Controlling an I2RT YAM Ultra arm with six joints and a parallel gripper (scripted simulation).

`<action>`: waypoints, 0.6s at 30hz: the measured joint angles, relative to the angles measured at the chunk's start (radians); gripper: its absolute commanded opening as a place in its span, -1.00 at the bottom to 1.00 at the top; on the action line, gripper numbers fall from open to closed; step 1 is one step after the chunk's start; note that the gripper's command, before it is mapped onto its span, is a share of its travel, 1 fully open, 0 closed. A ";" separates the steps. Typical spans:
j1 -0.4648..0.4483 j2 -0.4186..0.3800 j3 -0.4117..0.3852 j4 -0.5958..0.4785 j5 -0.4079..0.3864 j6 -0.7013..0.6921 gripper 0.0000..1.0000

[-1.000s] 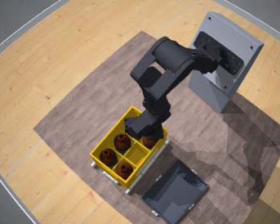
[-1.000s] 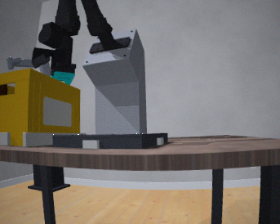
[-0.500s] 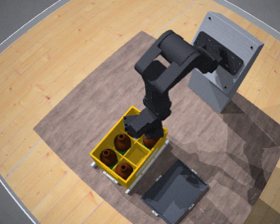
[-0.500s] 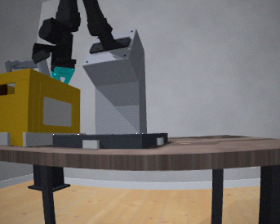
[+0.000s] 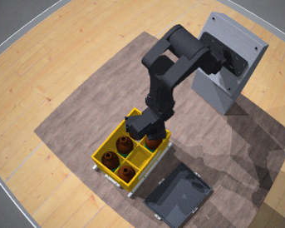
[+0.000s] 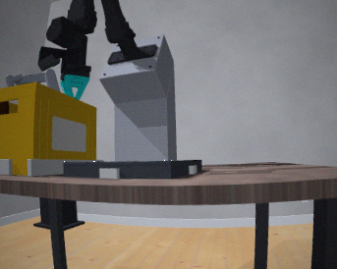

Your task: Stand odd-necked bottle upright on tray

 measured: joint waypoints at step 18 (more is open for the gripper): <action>-0.004 -0.025 -0.006 -0.031 -0.003 -0.003 -1.00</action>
